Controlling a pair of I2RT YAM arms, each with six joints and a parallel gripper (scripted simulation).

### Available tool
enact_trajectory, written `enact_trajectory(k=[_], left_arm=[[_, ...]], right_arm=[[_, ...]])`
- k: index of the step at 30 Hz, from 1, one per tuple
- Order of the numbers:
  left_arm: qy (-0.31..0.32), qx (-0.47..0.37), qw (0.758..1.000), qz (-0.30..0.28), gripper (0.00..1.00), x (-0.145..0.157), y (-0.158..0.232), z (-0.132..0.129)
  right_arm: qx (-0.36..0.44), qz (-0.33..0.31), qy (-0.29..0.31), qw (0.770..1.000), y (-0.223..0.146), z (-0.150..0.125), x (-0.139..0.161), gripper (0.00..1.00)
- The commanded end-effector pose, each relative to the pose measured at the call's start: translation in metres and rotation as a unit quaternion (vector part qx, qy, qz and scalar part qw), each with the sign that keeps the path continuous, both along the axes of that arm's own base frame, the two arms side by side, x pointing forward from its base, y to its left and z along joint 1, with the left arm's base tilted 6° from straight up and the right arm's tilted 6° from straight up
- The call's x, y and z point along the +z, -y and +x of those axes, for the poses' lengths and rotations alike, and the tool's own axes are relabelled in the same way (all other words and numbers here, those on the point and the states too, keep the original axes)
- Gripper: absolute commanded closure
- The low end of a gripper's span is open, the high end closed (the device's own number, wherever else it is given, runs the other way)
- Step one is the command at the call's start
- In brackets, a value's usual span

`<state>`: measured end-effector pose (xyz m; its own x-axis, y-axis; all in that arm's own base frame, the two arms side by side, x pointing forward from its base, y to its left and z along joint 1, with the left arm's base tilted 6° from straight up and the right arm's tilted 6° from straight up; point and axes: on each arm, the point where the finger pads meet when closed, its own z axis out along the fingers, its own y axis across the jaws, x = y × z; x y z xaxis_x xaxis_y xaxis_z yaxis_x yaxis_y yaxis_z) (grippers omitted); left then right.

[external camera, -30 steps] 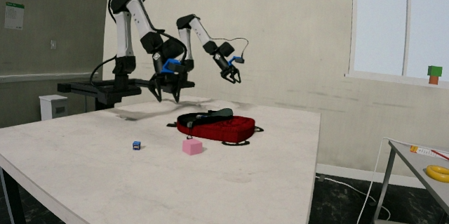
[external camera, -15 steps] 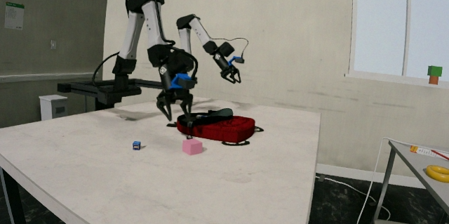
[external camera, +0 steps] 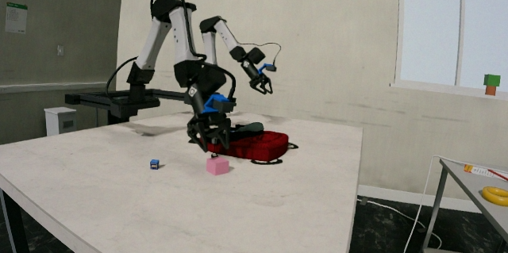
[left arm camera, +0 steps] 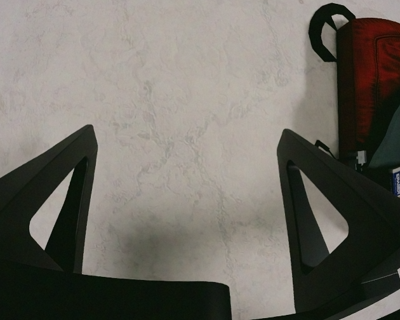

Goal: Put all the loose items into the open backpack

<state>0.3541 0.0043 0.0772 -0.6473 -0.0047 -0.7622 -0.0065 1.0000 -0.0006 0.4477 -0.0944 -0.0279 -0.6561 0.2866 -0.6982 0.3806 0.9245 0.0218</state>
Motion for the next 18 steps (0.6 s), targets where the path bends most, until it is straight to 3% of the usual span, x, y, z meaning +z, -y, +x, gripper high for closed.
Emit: enact_trajectory(k=[1,6,7,18], left_arm=[[0.009,-0.004,1.0,0.0,0.1,0.006,0.002,0.003],[0.009,-0.004,1.0,0.0,0.1,0.006,0.002,0.003],[0.009,-0.004,1.0,0.0,0.1,0.006,0.002,0.003],[0.009,-0.004,1.0,0.0,0.1,0.006,0.002,0.003]], right_arm=[[0.004,-0.005,0.018,1.0,0.0,0.013,0.012,0.27],[0.004,-0.007,0.029,1.0,0.0,0.016,0.02,0.27],[0.004,-0.005,0.015,1.0,-0.001,0.013,0.002,0.27],[0.002,-0.005,0.015,1.0,-0.002,0.014,-0.029,0.27]])
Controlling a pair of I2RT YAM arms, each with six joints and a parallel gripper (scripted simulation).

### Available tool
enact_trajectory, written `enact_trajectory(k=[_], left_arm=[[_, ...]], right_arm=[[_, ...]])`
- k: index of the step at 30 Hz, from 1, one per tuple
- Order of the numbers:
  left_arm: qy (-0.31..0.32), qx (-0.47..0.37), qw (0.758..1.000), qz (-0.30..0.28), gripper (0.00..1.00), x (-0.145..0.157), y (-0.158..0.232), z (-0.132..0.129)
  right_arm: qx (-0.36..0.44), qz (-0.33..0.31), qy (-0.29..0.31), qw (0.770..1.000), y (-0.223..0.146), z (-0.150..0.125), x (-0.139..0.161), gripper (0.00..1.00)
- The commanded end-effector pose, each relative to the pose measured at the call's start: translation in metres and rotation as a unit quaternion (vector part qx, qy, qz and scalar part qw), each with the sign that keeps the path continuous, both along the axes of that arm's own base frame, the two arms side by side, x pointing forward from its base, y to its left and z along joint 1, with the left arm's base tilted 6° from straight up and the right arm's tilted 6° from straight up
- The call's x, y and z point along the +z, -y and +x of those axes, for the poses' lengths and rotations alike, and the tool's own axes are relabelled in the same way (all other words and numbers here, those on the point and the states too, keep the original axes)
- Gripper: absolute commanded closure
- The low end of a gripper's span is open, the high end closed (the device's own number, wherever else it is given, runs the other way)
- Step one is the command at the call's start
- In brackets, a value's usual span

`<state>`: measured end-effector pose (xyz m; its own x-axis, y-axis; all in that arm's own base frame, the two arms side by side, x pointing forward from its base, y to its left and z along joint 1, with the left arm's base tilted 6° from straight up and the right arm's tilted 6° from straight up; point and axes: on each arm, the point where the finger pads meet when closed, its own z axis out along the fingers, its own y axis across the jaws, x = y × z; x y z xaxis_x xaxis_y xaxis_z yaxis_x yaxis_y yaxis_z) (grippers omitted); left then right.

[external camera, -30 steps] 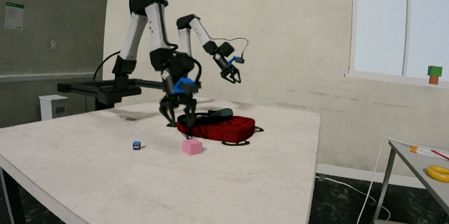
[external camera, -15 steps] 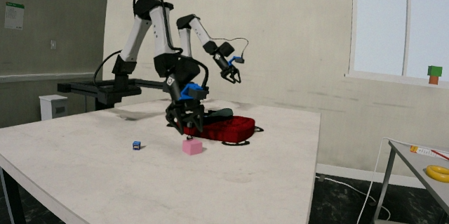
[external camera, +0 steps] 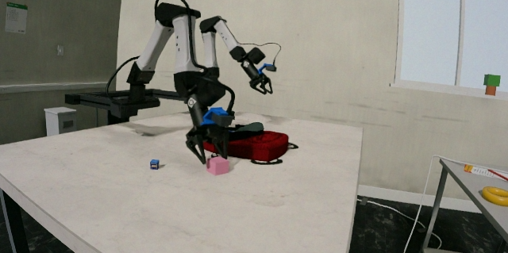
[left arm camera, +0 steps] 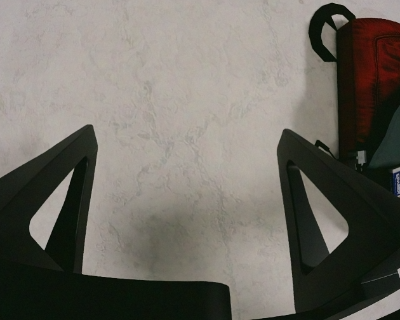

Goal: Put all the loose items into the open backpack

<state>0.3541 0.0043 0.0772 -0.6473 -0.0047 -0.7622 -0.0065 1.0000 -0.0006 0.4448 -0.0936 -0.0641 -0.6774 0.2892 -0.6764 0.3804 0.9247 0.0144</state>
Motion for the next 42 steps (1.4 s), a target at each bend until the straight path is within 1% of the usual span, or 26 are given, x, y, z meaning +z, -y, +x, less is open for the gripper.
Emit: enact_trajectory(k=[1,7,9,10,11,12,16,19,26,36,42], left_arm=[[0.009,-0.004,1.0,0.0,0.1,0.006,0.002,0.003],[0.009,-0.004,1.0,0.0,0.1,0.006,0.002,0.003],[0.009,-0.004,1.0,0.0,0.1,0.006,0.002,0.003],[0.009,-0.004,1.0,0.0,0.1,0.006,0.002,0.003],[0.009,-0.004,1.0,0.0,0.1,0.006,0.002,0.003],[0.009,-0.004,1.0,0.0,0.1,0.006,0.002,0.003],[0.009,-0.004,1.0,0.0,0.1,0.006,0.002,0.003],[0.009,-0.004,1.0,0.0,0.1,0.006,0.002,0.003],[0.009,-0.004,1.0,0.0,0.1,0.006,0.002,0.003],[0.009,-0.004,1.0,0.0,0.1,0.006,0.002,0.003],[0.009,-0.004,1.0,0.0,0.1,0.006,0.002,0.003]], right_arm=[[0.001,-0.007,0.031,1.0,0.0,0.016,0.004,0.27],[0.001,-0.006,0.03,1.0,-0.001,0.017,-0.017,0.27],[0.001,-0.006,0.03,1.0,-0.001,0.017,-0.018,0.27],[0.001,-0.006,0.03,1.0,-0.001,0.018,-0.018,0.27],[0.001,-0.01,0.054,0.998,0.0,0.027,0.005,0.27],[0.002,-0.011,0.055,0.998,0.0,0.028,0.006,0.27],[0.002,-0.01,0.052,0.999,0.0,0.027,0.003,0.27],[0.001,-0.011,0.06,0.998,0.001,0.031,0.009,0.27],[0.001,-0.011,0.063,0.998,0.001,0.031,0.012,0.27],[0.001,-0.009,0.05,0.999,0.0,0.019,0.003,0.27],[0.001,-0.01,0.053,0.999,0.0,0.02,0.005,0.27]])
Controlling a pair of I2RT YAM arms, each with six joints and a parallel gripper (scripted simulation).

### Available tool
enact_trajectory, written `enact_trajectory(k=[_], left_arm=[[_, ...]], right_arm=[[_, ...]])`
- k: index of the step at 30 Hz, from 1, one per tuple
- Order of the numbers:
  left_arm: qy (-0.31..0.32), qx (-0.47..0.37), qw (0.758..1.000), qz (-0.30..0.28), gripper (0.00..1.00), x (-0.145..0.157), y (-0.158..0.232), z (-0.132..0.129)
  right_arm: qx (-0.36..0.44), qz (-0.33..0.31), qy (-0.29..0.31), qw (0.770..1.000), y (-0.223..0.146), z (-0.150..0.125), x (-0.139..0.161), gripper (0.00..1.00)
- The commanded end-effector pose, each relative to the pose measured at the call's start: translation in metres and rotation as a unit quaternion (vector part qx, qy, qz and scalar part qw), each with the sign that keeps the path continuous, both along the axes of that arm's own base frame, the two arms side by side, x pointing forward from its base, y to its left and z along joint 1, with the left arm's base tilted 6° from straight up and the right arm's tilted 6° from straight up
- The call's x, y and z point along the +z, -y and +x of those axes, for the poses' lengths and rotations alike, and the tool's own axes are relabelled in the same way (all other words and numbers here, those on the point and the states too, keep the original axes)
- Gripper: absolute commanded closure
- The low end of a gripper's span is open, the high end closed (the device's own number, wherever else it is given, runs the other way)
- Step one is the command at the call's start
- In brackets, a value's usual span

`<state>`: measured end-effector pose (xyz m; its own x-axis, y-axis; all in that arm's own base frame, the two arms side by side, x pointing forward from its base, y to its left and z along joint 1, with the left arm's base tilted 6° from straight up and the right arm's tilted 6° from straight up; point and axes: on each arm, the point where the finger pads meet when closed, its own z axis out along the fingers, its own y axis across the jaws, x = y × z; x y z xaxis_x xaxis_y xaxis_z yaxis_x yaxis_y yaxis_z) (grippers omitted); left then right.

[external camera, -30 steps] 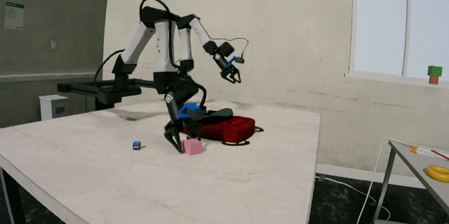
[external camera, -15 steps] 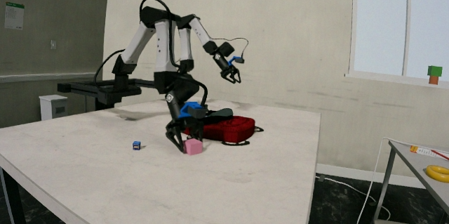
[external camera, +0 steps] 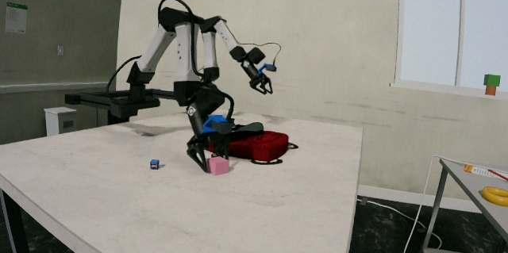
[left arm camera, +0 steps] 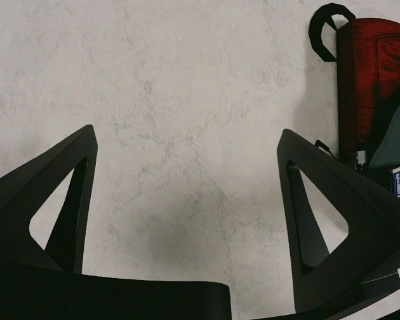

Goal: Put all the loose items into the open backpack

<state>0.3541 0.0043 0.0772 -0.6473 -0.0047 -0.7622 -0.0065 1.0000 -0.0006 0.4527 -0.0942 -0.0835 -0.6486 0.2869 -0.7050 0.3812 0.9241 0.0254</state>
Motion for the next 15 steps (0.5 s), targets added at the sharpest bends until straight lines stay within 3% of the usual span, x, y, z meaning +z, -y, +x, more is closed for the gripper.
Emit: enact_trajectory(k=[1,15], left_arm=[[0.009,-0.004,1.0,0.0,0.1,0.0058,0.0018,0.0029],[0.009,-0.004,1.0,0.0,0.1,0.0058,0.0018,0.0029]], right_arm=[[0.002,-0.007,0.032,0.999,-0.0012,0.0117,0.0237,0.27],[0.002,-0.007,0.03,1.0,-0.0015,0.012,0.0237,0.27]])
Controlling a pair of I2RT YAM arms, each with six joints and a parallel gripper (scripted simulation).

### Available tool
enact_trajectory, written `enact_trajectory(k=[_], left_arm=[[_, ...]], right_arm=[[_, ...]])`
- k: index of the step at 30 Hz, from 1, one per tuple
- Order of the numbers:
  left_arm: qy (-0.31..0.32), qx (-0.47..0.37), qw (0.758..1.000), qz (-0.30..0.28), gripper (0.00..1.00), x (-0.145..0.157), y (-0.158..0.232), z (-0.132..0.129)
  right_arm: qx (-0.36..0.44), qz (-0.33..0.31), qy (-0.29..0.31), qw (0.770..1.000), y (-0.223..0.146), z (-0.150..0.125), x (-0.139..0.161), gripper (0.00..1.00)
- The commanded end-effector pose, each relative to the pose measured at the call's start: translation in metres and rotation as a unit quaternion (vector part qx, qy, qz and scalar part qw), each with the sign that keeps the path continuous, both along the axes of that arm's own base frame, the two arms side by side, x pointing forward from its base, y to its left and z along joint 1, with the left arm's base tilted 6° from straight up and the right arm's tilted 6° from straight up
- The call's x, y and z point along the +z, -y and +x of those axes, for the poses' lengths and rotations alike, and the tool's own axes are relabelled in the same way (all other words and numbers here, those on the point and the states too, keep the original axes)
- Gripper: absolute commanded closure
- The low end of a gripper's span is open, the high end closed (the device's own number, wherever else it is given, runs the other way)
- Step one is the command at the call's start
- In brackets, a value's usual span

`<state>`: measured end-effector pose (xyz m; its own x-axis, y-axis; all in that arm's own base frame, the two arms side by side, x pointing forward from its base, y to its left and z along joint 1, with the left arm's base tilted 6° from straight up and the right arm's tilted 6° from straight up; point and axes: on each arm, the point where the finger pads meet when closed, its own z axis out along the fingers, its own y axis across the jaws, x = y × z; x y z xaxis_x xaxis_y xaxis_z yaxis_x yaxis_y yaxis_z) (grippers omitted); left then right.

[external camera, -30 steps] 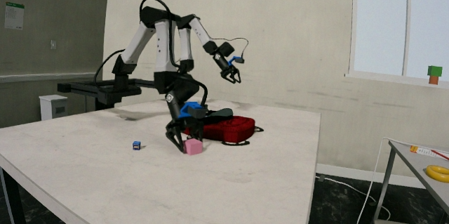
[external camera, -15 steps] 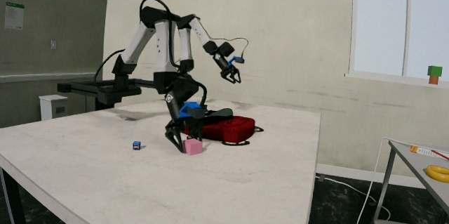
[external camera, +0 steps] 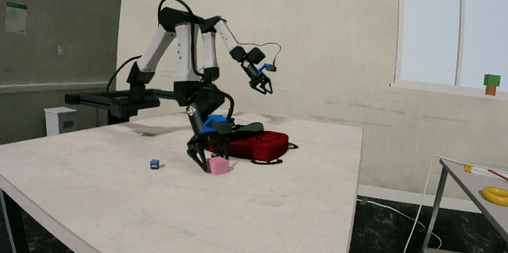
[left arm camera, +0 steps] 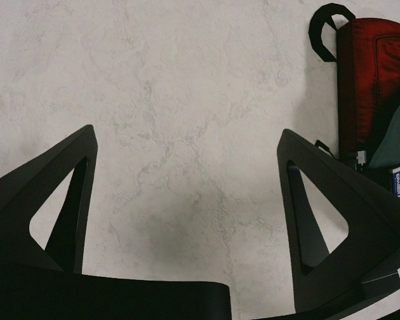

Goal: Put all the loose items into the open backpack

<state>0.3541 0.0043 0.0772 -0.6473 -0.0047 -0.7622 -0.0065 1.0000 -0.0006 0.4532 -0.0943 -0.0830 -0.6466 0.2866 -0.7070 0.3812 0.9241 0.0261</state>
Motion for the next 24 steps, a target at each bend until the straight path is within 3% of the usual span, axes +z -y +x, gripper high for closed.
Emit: enact_trajectory(k=[1,20,21,24], left_arm=[[0.009,-0.004,1.0,0.0,0.1,0.006,0.002,0.003],[0.009,-0.004,1.0,0.0,0.1,0.006,0.002,0.003],[0.009,-0.004,1.0,0.0,0.1,0.006,0.002,0.003],[0.009,-0.004,1.0,0.0,0.1,0.006,0.002,0.003]], right_arm=[[0.002,-0.007,0.029,1.0,-0.002,0.011,0.023,0.27],[0.002,-0.006,0.028,1.0,0.0,0.006,0.021,0.27],[0.001,-0.004,0.015,1.0,0.0,0.005,0.011,0.35],[0.002,-0.007,0.031,1.0,0.0,0.01,0.024,0.35]])
